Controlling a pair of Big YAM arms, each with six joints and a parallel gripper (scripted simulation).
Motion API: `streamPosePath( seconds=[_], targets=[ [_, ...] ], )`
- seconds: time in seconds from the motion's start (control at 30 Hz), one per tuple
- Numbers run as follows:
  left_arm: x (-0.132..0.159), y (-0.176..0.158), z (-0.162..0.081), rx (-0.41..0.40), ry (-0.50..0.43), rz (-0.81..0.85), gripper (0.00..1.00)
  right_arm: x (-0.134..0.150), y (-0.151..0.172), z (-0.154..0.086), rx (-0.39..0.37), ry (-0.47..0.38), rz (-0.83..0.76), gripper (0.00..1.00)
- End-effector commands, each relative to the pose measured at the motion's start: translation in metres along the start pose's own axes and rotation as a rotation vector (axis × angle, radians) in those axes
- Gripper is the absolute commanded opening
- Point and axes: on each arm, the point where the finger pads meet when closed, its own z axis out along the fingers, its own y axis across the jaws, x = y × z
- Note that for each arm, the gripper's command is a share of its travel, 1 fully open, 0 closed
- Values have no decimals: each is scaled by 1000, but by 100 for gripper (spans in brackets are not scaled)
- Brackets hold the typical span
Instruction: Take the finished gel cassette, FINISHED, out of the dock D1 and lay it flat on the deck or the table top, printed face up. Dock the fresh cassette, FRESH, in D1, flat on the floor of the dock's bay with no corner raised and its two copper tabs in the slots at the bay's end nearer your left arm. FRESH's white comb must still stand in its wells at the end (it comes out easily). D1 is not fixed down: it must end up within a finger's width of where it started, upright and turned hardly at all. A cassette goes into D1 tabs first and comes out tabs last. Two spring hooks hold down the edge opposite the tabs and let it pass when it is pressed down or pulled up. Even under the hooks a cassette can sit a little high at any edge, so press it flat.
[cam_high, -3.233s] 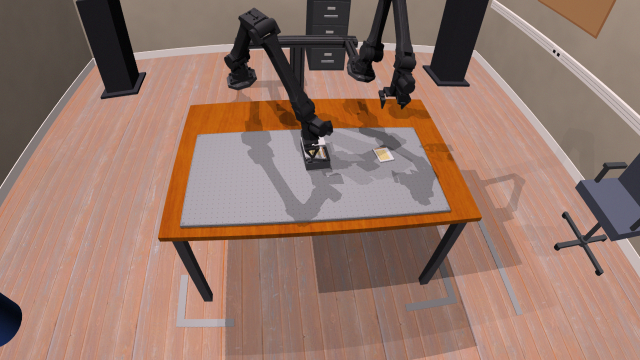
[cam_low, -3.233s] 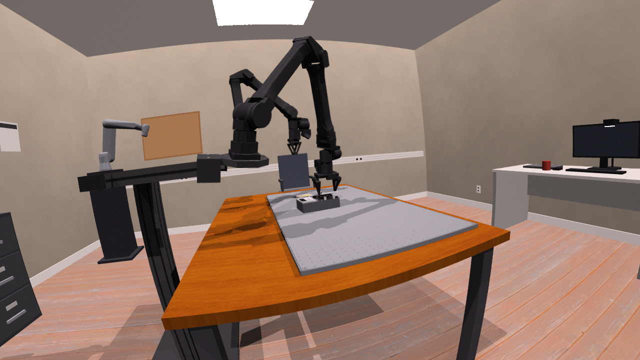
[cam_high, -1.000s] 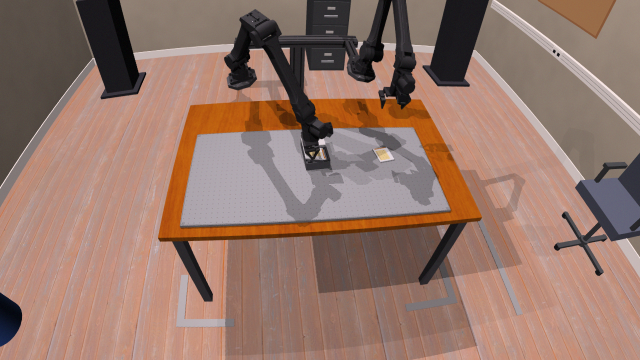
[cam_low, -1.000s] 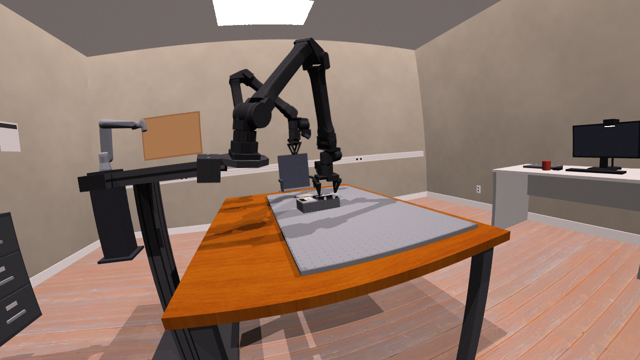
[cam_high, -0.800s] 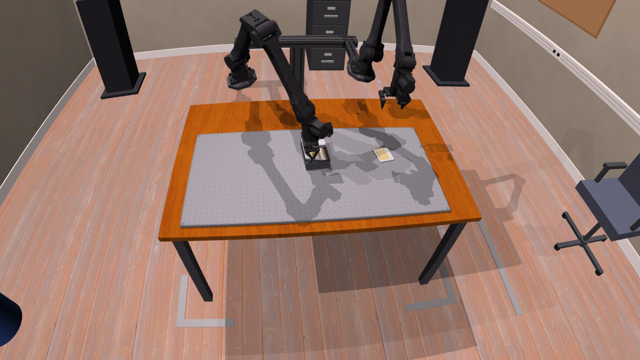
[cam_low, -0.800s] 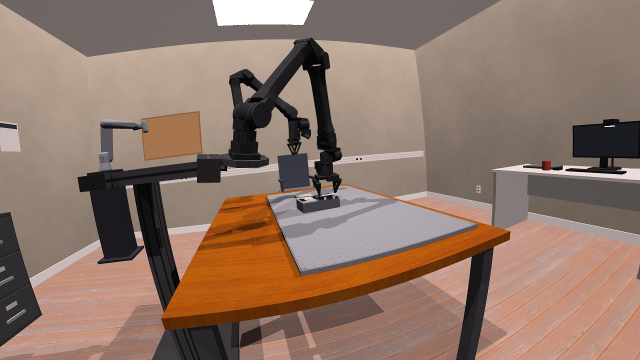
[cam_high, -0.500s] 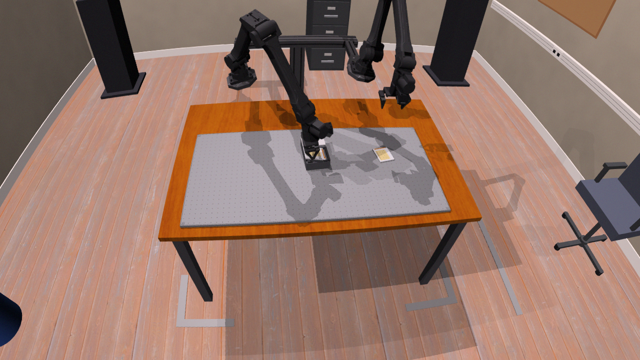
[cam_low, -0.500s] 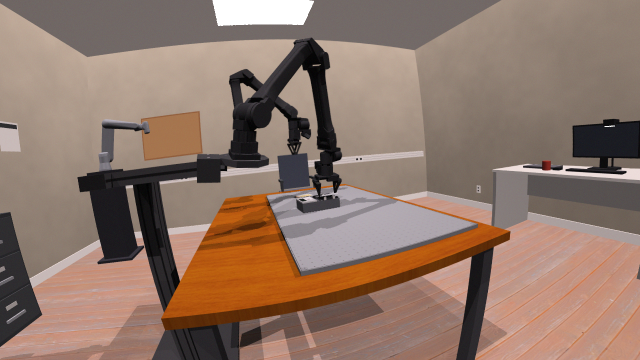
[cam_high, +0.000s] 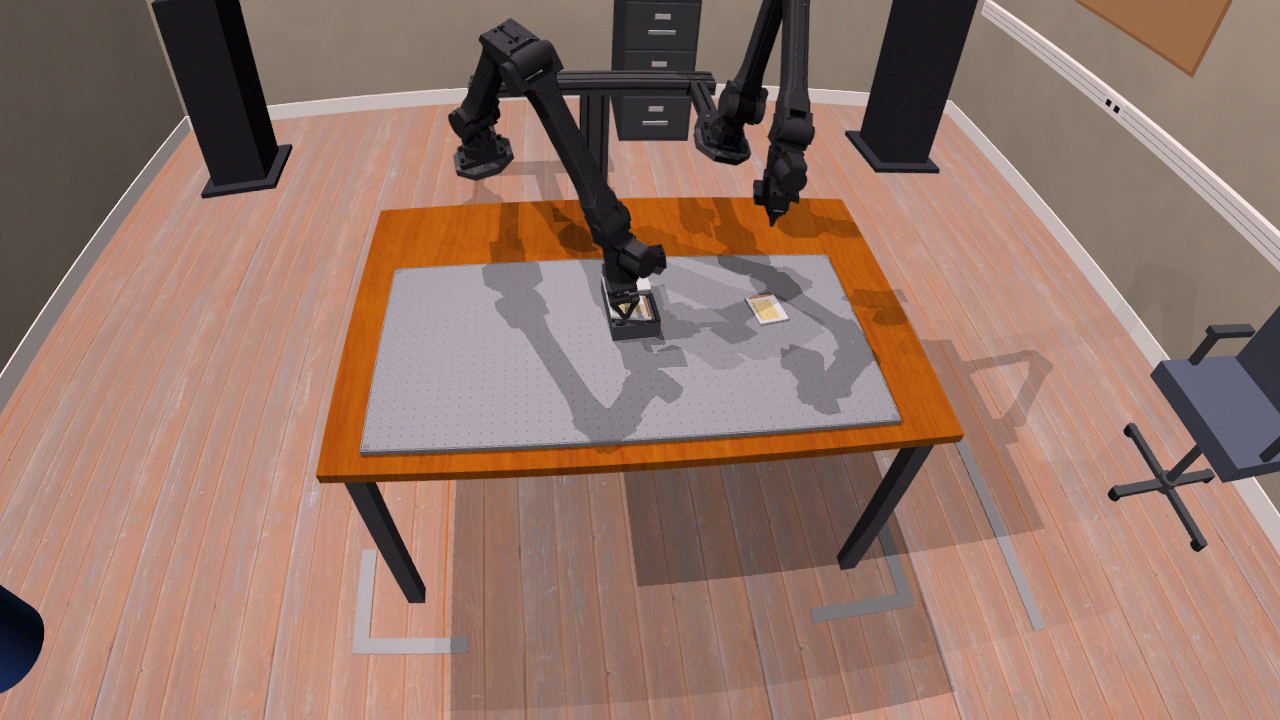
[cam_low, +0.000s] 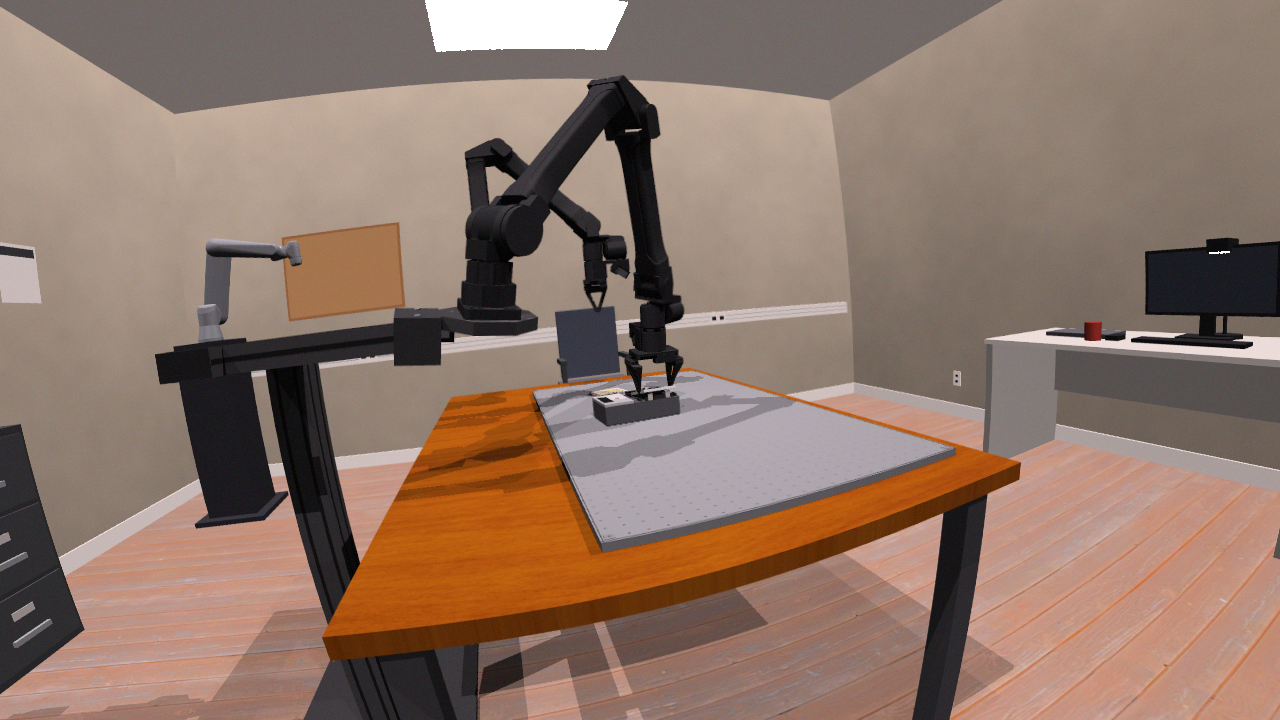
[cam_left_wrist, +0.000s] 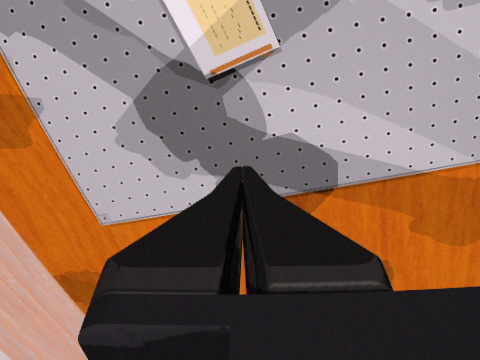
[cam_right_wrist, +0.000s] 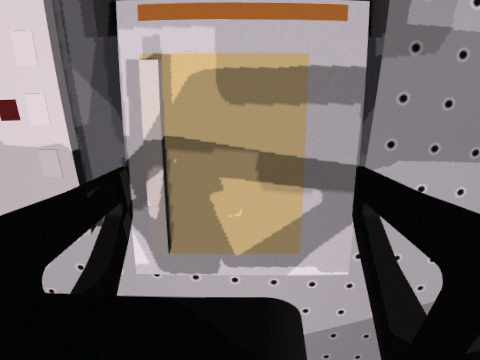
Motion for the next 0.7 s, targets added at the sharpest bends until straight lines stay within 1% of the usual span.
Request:
streamPosePath(
  seconds=[0.0,0.07,0.2,0.27,0.3,0.37,0.47,0.6,0.67],
  targets=[
    [-14,-16,5,-16,-35,144,0,-2,-2,-4,12,-9,0,0],
    [-18,-24,9,-16,-35,144,0,-2,-2,-4,12,-9,0,0],
    [-26,-41,17,-46,-59,269,0,-2,-2,-4,12,-9,0,0],
    [-29,-49,21,-46,-59,269,0,-2,-2,-4,12,-9,0,0],
    [-31,-54,22,-53,-65,301,0,-2,-2,-4,12,-9,0,0],
    [-31,-54,22,-53,-65,301,0,-2,-2,-4,12,-9,0,0],
    [-36,-67,28,-76,-84,393,0,-2,-2,-4,12,-9,0,0],
    [-43,-84,35,-76,-84,393,0,-2,-2,-4,12,-9,0,0],
    [-45,-94,38,-93,-98,456,0,-2,-2,-4,12,-9,0,0]
  ],
)
